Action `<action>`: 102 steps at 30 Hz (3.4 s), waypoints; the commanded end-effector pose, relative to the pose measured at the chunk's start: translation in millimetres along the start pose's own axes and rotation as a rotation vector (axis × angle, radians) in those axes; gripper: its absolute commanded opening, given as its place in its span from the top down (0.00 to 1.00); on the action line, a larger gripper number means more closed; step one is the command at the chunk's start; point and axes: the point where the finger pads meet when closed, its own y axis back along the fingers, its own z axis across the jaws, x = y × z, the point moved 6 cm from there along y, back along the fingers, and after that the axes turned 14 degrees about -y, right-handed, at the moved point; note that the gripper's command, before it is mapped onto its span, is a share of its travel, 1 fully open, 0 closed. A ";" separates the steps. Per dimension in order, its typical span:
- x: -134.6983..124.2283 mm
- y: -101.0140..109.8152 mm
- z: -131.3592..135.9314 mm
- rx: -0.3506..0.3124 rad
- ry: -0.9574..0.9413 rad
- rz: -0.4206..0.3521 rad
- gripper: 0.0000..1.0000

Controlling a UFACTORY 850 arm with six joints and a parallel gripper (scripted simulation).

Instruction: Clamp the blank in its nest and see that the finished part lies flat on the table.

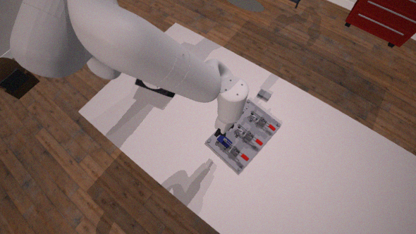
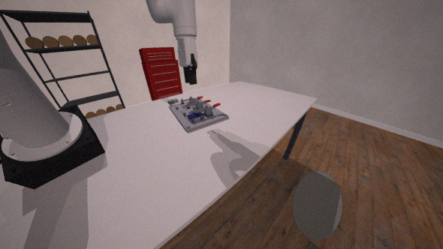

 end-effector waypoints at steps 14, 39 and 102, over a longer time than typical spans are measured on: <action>0.5 -13.1 -0.3 0.001 0.000 0.001 0.53; 85.7 -59.2 -21.5 0.001 0.000 0.001 0.53; 125.8 -148.5 -31.6 0.001 0.000 0.001 0.53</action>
